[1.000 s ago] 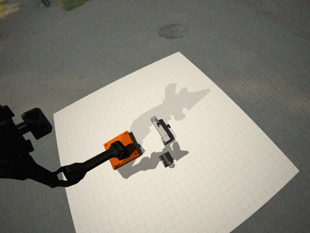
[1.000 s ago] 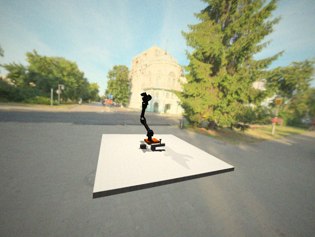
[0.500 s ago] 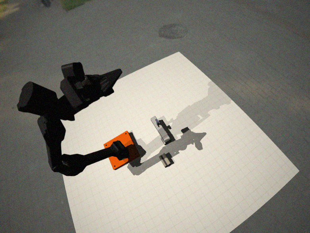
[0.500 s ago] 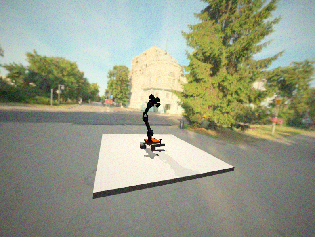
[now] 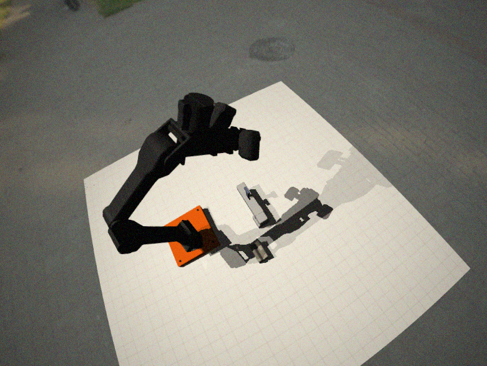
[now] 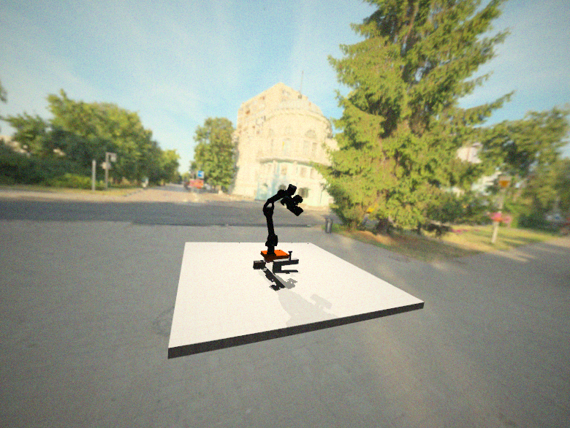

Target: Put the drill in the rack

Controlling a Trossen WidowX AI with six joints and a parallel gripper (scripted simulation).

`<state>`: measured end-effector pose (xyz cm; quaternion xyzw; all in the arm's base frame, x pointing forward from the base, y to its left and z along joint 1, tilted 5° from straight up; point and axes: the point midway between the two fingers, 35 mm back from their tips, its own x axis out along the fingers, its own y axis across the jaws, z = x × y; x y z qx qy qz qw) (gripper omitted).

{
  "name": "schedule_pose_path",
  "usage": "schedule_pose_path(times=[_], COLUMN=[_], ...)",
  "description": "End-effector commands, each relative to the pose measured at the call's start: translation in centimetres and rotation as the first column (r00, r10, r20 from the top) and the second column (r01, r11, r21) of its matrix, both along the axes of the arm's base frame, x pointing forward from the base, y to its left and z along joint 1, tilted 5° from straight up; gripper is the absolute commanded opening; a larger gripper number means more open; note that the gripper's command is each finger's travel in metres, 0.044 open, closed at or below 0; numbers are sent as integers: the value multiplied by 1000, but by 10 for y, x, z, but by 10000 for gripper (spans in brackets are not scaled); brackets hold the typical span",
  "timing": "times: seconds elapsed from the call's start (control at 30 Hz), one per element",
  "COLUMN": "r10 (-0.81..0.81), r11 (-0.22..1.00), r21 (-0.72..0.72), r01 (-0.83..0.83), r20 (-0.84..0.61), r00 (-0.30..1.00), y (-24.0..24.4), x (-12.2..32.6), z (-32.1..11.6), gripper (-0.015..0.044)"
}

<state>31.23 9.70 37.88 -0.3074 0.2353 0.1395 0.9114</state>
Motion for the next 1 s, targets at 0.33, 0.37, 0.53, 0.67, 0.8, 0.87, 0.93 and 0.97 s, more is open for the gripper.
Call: schedule_pose_path(times=[0.33,0.37,0.53,0.67,0.8,0.87,0.93,0.97], r10=[-289,-320,-365,-364,-365,-365,-365,-365], r11=[926,909,878,883,879,878,878,878], r21=[-73,-108,-169,-171,-170,-170,-170,-170], r01=[369,403,448,437,445,447,448,448], r20=[-766,-801,-842,-838,-841,-841,-842,-842], r00=[574,505,397,408,400,398,398,397], y=[5,4,1,1,1,0,0,0], x=[-23,-30,-42,-40,-41,-42,-43,-44], z=[-212,-225,-242,-244,-248,-251,-255,-256], gripper=[0,0,0,0,0,0,0,0])
